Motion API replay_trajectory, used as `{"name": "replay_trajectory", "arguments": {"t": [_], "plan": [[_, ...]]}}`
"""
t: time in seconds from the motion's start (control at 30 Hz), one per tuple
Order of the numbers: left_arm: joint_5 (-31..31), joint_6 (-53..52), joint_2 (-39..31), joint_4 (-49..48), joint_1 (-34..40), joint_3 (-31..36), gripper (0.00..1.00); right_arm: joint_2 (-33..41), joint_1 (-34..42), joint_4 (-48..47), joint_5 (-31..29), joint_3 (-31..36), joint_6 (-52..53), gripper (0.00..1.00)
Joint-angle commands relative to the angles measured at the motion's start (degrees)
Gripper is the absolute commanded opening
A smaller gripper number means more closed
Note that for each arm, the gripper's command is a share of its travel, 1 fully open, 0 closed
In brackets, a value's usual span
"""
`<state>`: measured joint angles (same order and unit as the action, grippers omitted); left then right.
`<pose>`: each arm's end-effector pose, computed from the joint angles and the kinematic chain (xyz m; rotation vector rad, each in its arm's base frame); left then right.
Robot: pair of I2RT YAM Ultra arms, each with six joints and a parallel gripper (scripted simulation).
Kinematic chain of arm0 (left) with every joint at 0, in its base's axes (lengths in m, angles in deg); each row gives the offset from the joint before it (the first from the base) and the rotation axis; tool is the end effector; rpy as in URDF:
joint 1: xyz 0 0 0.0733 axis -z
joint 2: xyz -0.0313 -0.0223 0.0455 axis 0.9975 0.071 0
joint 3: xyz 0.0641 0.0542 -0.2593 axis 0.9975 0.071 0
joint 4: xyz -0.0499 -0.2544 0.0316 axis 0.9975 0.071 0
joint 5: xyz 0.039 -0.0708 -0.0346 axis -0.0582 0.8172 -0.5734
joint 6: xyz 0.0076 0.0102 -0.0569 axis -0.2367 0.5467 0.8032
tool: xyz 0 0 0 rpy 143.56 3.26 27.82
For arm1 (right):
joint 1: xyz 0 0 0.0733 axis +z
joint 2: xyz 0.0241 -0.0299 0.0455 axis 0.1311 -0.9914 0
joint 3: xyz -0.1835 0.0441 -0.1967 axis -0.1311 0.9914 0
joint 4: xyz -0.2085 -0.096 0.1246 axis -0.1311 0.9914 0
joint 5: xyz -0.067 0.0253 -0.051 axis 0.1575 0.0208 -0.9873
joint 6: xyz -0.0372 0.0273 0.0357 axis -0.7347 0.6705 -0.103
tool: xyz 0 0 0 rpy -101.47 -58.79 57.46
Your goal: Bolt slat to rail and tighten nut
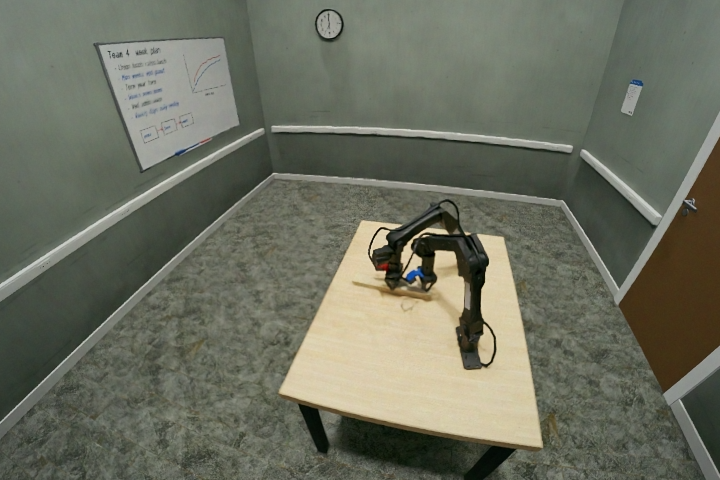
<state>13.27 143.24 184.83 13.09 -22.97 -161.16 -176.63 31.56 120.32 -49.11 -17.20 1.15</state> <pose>0.1494 -0.2935 0.1892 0.3115 -3.0837 -0.0261 0.3344 0.2734 0.1736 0.0070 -3.1284 0.0010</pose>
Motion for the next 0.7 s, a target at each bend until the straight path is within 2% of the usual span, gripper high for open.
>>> {"name": "replay_trajectory", "arguments": {"t": [0.0, 0.3, 0.43, 0.67], "plan": [[-1.82, 0.95, -0.61, 0.51, 0.01, -2.57, 0.34, 0.50, -0.02, -0.06, -0.09, -0.26, -0.06, 0.72], [-1.82, 0.95, -0.61, 0.52, 0.01, -2.56, 0.34, 0.50, -0.02, -0.06, -0.09, -0.26, -0.06, 0.72], [-0.05, 0.22, -0.33, -0.02, -0.03, -0.24, 0.28, 0.50, -0.02, -0.06, -0.09, -0.26, -0.06, 0.72], [-0.04, 0.22, -0.33, -0.03, -0.03, -0.24, 0.18, 0.50, -0.02, -0.06, -0.09, -0.26, -0.06, 0.72]]}}
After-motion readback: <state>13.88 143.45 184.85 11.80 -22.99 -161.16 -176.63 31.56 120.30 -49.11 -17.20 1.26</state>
